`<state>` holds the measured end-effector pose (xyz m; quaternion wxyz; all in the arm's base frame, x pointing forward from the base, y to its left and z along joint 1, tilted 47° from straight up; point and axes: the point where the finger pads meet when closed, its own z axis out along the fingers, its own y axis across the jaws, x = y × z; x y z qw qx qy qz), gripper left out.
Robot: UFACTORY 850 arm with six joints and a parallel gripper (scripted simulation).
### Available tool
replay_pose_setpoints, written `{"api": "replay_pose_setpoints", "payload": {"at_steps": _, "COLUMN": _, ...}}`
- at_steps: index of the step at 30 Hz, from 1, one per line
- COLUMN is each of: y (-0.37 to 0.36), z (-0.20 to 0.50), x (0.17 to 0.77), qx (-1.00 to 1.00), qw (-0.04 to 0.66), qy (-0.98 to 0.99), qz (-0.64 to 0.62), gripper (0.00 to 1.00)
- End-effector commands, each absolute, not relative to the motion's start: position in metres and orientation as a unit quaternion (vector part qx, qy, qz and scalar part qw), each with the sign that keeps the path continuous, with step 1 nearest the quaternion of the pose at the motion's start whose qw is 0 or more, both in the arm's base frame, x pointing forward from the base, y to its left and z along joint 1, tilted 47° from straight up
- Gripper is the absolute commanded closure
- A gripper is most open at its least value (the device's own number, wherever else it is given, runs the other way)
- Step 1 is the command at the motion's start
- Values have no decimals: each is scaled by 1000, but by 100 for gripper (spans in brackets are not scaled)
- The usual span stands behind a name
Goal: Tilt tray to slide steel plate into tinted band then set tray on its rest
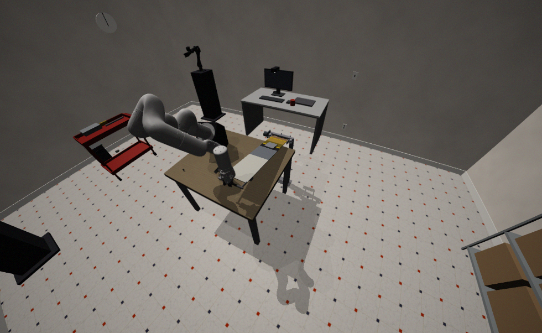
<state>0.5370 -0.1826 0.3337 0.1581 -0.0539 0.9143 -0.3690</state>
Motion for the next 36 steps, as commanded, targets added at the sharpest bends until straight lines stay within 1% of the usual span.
{"api": "replay_pose_setpoints", "payload": {"at_steps": 1, "y": -219, "z": 307, "x": 553, "qx": -55, "qw": 157, "qy": 914, "qz": -370, "gripper": 100}}
{"api": "replay_pose_setpoints", "payload": {"at_steps": 24, "y": -221, "z": 306, "x": 554, "qx": -55, "qw": 157, "qy": 914, "qz": -370, "gripper": 100}}
{"api": "replay_pose_setpoints", "payload": {"at_steps": 30, "y": -165, "z": 345, "x": 530, "qx": -55, "qw": 157, "qy": 914, "qz": -370, "gripper": 100}}
{"api": "replay_pose_setpoints", "payload": {"at_steps": 36, "y": -220, "z": 307, "x": 553, "qx": -55, "qw": 157, "qy": 914, "qz": -370, "gripper": 100}}
